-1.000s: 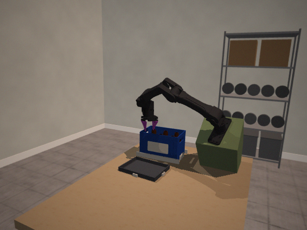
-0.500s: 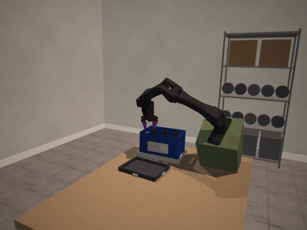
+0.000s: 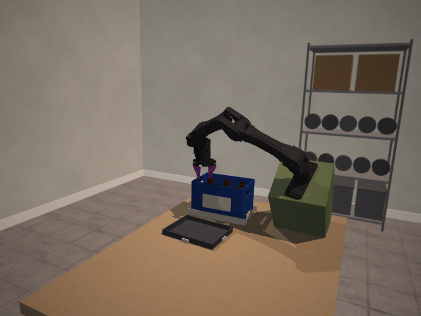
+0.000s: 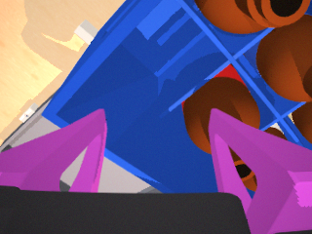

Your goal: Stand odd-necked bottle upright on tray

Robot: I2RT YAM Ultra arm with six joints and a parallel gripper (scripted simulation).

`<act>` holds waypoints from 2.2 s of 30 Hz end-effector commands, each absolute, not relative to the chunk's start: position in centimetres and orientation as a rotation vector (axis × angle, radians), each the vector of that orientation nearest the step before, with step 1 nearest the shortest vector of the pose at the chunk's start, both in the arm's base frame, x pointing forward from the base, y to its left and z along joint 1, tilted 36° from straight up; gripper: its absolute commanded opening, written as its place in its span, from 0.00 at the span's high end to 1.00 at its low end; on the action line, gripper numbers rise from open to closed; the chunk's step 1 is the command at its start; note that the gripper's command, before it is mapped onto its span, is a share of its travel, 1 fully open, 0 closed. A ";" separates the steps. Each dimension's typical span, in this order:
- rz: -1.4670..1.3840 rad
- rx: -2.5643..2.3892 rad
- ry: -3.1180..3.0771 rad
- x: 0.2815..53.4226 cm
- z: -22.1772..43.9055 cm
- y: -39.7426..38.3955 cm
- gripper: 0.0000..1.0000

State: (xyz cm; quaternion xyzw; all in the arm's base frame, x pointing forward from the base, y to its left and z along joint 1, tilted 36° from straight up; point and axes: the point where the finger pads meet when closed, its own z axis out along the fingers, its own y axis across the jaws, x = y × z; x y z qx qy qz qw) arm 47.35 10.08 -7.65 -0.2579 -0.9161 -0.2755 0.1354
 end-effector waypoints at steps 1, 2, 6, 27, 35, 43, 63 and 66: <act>-0.812 -0.781 -2.666 48.3 -6.9 9.1 0.39; -0.812 -0.781 -2.666 48.3 -6.9 9.1 0.39; -0.815 -0.780 -2.670 48.4 -6.9 9.1 0.39; -0.815 -0.780 -2.670 48.4 -6.9 9.1 0.39; -0.815 -0.780 -2.670 48.4 -6.9 9.1 0.39; -0.815 -0.780 -2.670 48.4 -6.9 9.1 0.39; -0.824 -0.771 -2.687 48.7 -6.7 9.0 0.39; -0.824 -0.771 -2.687 48.7 -6.7 9.0 0.39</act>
